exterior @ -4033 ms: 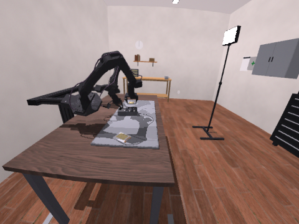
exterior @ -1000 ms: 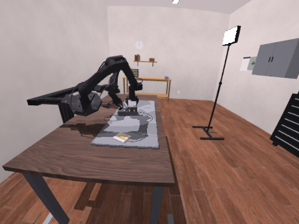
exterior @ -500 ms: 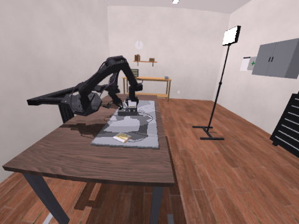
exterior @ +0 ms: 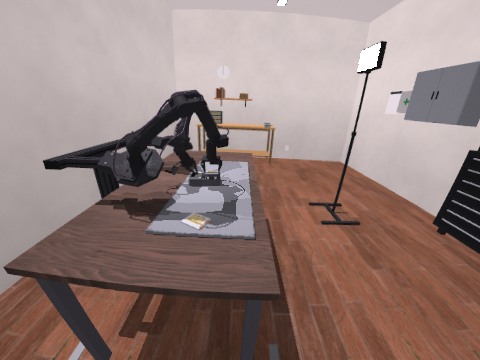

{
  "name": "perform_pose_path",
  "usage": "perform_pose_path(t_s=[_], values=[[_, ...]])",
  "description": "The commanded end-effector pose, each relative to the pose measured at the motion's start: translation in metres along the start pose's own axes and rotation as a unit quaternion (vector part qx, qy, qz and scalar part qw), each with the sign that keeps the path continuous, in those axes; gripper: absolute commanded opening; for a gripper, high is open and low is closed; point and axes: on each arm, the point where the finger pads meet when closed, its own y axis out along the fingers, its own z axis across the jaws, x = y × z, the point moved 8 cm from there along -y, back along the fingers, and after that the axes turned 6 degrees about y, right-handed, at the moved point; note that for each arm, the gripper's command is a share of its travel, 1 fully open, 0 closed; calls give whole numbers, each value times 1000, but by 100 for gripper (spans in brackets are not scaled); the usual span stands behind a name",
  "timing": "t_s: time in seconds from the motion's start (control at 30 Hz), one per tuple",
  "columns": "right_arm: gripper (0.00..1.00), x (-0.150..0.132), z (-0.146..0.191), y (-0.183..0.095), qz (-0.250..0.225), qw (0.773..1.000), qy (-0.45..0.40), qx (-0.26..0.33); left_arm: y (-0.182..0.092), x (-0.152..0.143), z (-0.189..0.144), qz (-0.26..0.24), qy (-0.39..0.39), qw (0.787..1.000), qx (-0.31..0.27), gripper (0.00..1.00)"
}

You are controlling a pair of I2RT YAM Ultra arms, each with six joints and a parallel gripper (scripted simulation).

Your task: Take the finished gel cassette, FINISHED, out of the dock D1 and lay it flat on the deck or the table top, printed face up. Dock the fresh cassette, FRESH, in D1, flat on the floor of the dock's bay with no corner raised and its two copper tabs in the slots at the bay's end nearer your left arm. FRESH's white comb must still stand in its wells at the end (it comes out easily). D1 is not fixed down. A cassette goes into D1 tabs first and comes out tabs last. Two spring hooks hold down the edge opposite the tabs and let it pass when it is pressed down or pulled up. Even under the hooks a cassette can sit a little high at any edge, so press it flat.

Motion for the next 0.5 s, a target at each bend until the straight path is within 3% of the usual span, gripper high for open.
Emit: perform_pose_path(t_s=[0.0, 0.47], values=[[0, 4, 4, 4, -3, 1000, -10, -2, 23, 51, -29, -79, 61, 994, -34, 0], [0, 4, 5, 6, 0, 1000, -11, 2, 23, 51, -29, -79, 61, 994, -34, 0]])
